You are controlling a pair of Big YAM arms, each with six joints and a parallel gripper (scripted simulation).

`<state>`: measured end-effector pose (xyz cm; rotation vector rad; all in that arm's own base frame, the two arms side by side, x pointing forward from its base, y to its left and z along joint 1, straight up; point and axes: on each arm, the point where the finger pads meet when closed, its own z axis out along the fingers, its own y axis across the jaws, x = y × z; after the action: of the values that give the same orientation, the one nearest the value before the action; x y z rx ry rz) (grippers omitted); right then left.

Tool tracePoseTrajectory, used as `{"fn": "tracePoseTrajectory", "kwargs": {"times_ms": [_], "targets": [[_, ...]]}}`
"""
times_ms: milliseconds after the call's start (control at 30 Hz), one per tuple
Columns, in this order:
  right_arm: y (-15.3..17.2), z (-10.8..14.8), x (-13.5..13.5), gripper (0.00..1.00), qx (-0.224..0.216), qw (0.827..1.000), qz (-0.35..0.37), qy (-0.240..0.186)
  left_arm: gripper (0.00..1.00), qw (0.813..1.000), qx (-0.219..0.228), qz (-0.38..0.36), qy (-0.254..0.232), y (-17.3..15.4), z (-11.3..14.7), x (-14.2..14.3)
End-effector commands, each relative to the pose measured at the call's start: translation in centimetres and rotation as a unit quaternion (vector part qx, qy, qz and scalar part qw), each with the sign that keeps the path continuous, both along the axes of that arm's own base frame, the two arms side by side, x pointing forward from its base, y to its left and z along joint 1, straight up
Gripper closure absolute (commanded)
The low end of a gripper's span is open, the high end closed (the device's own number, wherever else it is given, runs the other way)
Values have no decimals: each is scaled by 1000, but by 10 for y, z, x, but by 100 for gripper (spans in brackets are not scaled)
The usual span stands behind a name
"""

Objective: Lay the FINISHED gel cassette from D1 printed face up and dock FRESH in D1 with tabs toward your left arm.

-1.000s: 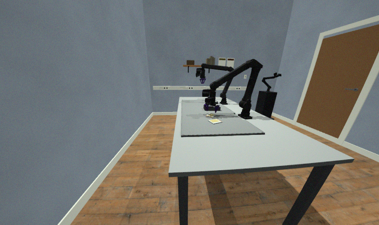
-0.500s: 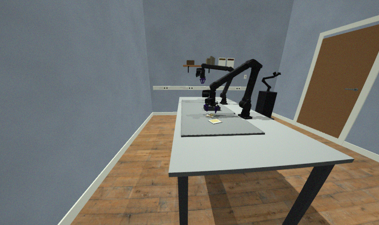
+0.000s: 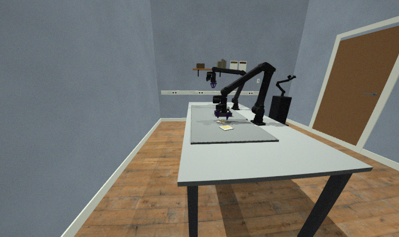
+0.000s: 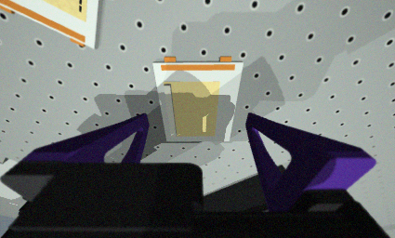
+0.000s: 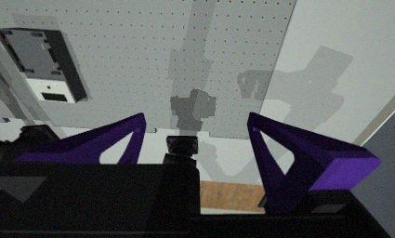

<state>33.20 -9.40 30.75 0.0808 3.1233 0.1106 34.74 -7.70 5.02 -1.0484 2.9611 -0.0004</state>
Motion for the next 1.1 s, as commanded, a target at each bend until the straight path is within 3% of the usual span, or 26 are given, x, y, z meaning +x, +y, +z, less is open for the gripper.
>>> {"fn": "tracePoseTrajectory", "kwargs": {"times_ms": [0, 1067], "targets": [[-7, 20, 9, 0, -1, 1000, -10, -6, 2, 1000, -3, 4, -4, -1, -4, 3], [-7, 20, 9, 0, -1, 1000, -10, -6, 2, 1000, -3, 5, -4, -3, -17, 3]]}}
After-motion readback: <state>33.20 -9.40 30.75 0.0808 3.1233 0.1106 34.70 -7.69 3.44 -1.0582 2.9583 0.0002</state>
